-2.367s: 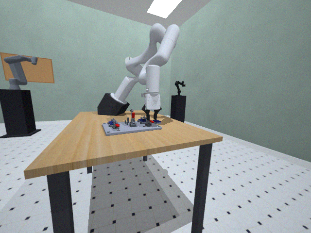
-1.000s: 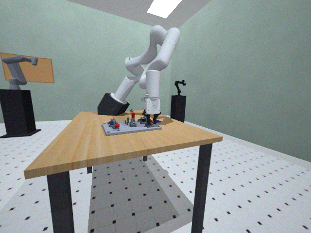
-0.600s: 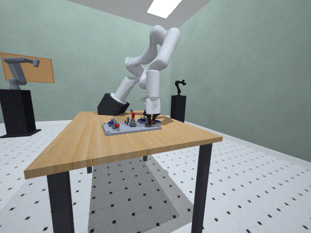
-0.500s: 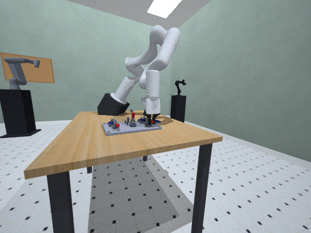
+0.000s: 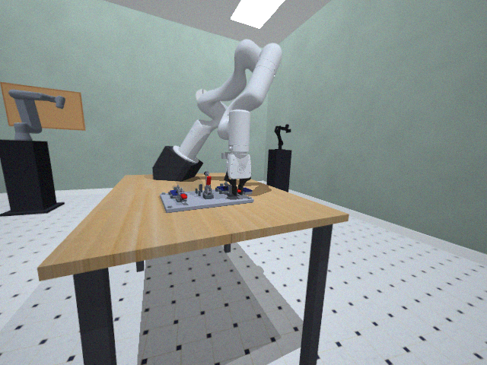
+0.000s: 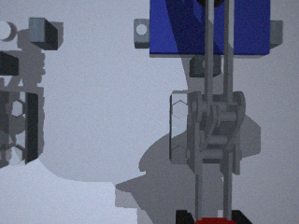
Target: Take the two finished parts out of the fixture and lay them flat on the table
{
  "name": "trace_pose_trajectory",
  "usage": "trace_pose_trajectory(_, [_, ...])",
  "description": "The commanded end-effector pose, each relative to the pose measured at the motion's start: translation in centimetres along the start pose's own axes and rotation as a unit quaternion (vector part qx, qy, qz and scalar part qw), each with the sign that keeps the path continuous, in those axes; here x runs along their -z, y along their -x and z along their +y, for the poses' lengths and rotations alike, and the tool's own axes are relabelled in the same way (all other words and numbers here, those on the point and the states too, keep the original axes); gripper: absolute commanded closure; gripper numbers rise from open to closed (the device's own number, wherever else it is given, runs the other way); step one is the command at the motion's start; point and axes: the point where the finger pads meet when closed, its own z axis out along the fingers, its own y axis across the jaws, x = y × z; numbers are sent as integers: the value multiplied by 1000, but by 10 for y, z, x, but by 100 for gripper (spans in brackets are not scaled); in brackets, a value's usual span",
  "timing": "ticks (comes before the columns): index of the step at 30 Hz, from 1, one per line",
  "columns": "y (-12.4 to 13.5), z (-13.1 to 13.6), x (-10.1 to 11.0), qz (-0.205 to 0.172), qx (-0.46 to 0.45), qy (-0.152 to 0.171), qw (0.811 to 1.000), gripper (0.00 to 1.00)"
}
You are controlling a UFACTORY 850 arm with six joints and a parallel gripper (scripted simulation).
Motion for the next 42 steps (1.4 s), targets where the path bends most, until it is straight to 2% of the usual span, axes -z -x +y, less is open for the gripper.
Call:
trace_pose_trajectory(1, [1, 0, 1, -1, 0, 0, 1000, 100])
trace_pose_trajectory(42, [-4, 0, 11, -1, 0, 0, 1000, 100])
